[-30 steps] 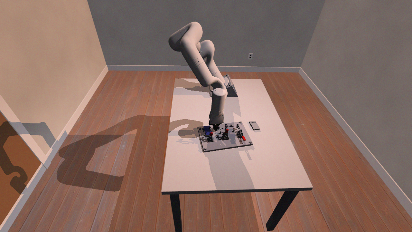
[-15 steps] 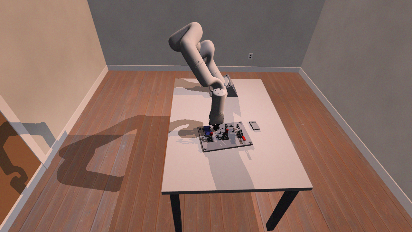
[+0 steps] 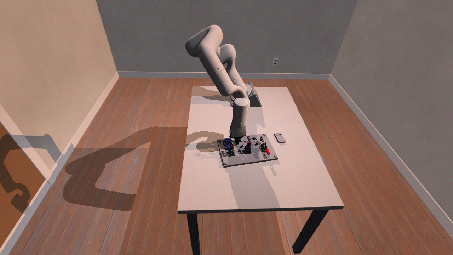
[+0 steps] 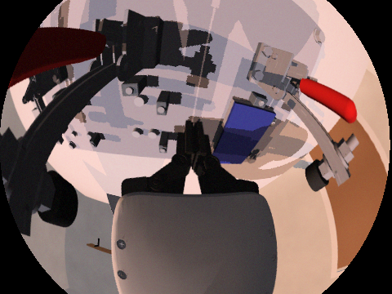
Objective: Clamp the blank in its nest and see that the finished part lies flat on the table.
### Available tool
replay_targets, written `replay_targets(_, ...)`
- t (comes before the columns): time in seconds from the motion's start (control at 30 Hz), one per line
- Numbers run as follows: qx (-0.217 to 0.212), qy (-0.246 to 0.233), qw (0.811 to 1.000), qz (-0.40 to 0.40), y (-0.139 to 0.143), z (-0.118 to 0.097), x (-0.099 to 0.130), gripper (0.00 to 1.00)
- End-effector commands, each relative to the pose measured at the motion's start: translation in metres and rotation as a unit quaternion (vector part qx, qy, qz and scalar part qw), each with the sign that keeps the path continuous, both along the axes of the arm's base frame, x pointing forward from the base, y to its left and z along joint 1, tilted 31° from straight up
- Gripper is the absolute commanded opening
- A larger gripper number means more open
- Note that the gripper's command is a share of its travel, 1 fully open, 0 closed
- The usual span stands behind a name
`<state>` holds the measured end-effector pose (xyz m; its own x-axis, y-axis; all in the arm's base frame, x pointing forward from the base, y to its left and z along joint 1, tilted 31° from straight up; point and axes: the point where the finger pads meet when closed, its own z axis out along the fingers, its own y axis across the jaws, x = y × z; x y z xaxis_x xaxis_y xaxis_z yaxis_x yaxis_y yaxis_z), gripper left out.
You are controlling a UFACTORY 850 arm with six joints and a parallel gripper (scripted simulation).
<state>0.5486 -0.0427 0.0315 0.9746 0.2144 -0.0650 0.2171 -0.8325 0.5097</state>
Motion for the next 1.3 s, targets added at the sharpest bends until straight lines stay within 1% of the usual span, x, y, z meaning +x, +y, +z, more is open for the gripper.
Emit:
replay_targets(0.0, 0.000, -0.001, 1.000, 0.000, 0.0004, 0.0005, 0.0007, 0.00)
replay_targets(1.27, 0.000, -0.001, 1.000, 0.000, -0.0063, 0.0046, 0.0024, 0.00)
